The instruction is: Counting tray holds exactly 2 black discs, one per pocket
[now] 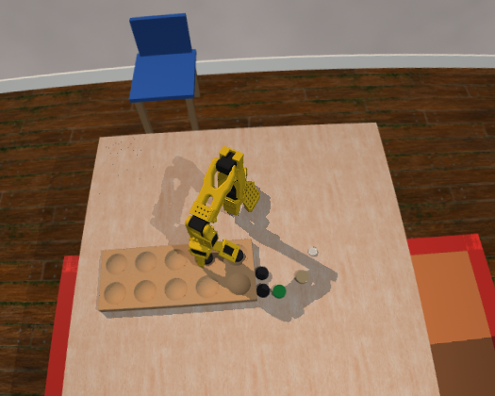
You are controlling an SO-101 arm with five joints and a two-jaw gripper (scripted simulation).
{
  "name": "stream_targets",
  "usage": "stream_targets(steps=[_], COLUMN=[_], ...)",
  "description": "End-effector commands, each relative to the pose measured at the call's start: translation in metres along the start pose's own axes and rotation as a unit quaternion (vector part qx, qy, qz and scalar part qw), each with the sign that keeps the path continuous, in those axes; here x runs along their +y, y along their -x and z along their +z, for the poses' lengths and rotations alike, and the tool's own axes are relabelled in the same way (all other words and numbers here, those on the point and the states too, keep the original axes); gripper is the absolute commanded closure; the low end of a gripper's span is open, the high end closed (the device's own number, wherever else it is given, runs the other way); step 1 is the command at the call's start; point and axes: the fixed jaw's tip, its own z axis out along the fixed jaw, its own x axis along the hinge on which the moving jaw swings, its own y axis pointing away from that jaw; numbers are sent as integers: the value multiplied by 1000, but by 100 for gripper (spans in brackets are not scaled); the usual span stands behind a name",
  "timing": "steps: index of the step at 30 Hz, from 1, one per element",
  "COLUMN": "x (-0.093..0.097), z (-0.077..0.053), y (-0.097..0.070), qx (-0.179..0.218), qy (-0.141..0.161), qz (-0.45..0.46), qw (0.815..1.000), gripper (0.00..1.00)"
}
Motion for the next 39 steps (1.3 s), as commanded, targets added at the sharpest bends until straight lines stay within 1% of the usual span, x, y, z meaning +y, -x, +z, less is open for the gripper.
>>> stream_targets(steps=[1, 5, 9, 18, 20, 27, 39], x=[-11, -11, -10, -8, -8, -5, -5], z=[-10, -10, -14, -32, -32, -43, -45], y=[-2, -2, -2, -2, -2, -2, -2], qx=[6, 6, 6, 6, 6, 6, 6], qy=[-39, -39, -39, -39, -39, -39, -41], qz=[4, 4, 4, 4, 4, 4, 4], qw=[999, 999, 999, 999, 999, 999, 999], gripper=[73, 73, 73, 73, 73, 73, 73])
